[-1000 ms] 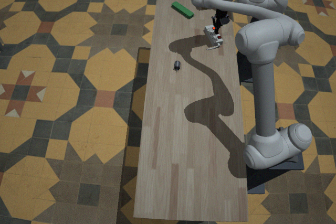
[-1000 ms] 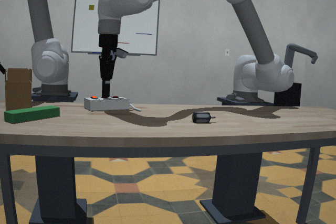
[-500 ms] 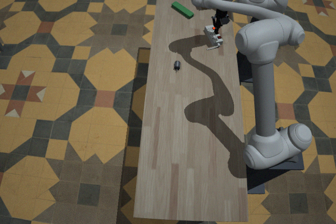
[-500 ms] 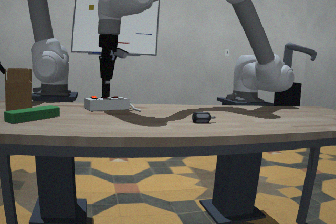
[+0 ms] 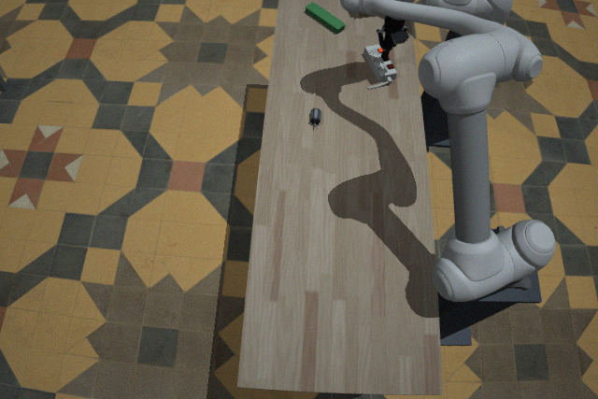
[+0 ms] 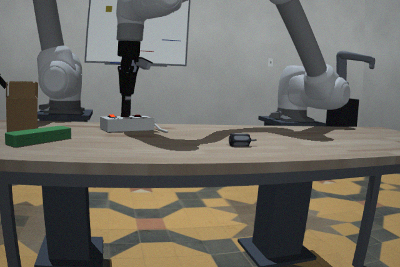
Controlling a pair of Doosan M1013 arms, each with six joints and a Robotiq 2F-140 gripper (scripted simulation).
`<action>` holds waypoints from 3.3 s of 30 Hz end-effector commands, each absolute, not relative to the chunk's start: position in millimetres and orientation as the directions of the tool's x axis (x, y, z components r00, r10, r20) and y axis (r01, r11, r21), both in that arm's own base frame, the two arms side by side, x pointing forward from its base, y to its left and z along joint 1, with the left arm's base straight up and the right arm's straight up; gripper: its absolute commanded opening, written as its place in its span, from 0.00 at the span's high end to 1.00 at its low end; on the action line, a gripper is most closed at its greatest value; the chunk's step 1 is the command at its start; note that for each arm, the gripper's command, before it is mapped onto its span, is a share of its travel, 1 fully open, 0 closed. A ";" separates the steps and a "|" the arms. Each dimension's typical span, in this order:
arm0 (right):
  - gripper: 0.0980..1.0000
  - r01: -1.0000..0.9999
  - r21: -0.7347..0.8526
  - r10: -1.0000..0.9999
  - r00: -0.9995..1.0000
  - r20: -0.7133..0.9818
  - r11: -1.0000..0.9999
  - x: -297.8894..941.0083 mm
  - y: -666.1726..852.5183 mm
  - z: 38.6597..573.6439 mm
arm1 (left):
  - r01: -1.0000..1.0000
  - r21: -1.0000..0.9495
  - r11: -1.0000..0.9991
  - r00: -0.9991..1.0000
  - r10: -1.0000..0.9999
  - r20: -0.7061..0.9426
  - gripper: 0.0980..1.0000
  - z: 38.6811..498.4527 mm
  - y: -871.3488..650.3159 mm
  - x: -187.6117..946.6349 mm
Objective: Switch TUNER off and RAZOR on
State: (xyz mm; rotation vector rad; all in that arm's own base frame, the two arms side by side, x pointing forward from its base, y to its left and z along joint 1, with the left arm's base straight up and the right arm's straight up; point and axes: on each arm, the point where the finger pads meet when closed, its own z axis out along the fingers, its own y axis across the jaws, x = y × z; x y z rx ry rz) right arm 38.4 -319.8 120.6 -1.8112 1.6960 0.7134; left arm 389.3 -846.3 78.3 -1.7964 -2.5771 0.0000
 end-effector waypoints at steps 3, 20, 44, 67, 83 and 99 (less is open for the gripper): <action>0.00 -0.998 -0.038 -0.705 0.062 -0.706 -0.050 38.5 -320.1 121.0 | 0.938 0.000 0.346 -0.346 0.938 -0.002 1.00 79.5 -846.6 389.6; 0.00 -0.998 -0.038 -0.705 0.062 -0.706 -0.050 38.5 -320.1 121.0 | 0.938 0.000 0.346 -0.346 0.938 -0.002 1.00 79.0 -846.6 389.6; 0.00 -0.998 -0.038 -0.705 0.062 -0.706 -0.050 38.5 -320.1 121.0 | 0.938 0.000 0.346 -0.346 0.938 -0.002 1.00 101.4 -846.6 389.6; 0.00 -0.998 -0.038 -0.705 0.062 -0.706 -0.050 38.5 -320.1 121.0 | 0.938 0.000 0.346 -0.346 0.938 -0.002 1.00 117.5 -846.6 389.5; 0.00 -0.998 -0.038 -0.705 0.062 -0.706 -0.050 38.5 -320.1 121.0 | 0.938 0.000 0.346 -0.346 0.938 -0.002 0.00 131.6 -846.5 389.5; 0.00 -0.998 -0.038 -0.705 0.062 -0.706 -0.050 38.5 -320.1 121.0 | 0.938 0.000 0.346 -0.346 0.938 -0.002 0.00 194.2 -846.5 389.5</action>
